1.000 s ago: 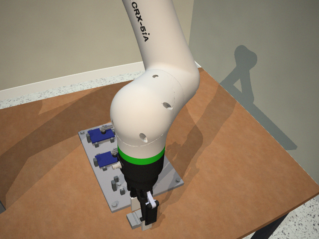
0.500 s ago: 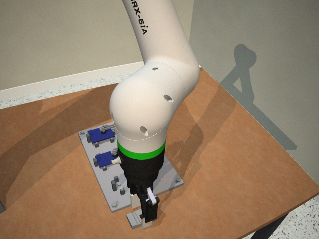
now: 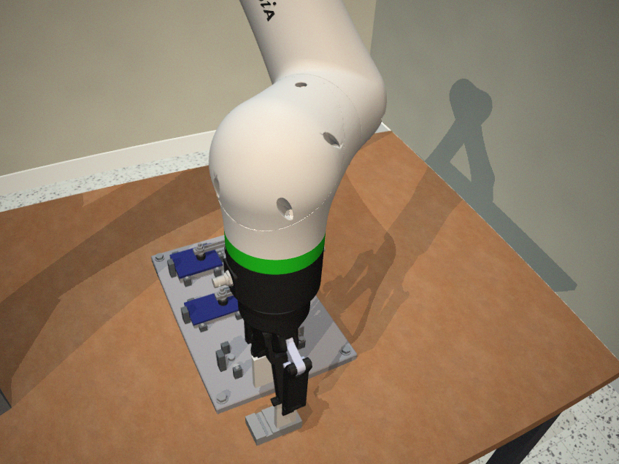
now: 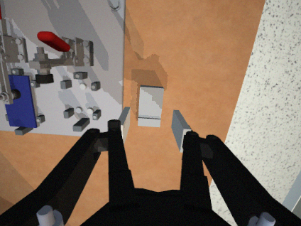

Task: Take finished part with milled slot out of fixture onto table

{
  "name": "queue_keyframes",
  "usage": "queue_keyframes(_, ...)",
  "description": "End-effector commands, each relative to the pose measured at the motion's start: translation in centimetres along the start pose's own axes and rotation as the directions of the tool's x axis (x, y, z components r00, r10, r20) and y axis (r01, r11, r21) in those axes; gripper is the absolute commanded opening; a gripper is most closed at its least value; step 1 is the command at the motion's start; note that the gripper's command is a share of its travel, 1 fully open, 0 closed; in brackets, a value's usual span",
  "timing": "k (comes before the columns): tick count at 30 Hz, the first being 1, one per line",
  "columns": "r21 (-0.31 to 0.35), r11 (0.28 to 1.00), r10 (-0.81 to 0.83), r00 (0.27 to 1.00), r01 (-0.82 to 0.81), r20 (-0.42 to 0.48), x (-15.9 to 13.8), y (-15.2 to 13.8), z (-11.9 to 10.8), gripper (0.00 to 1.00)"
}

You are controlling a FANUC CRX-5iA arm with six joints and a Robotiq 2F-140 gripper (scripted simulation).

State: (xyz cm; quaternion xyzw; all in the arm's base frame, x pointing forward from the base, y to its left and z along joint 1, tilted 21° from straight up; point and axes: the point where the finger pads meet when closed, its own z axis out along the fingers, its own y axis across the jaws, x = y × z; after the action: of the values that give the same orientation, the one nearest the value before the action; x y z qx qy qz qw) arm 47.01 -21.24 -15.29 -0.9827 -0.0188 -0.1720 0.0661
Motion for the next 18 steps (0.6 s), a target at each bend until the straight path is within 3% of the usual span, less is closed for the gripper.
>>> queue_keyframes(1, 0.0, 1.0, 0.0, 1.0, 0.0, 0.0, 0.0, 0.0, -1.4, 0.4)
queue_keyframes(18, 0.0, 1.0, 0.0, 1.0, 0.0, 0.0, 0.0, 0.0, -3.8, 0.4)
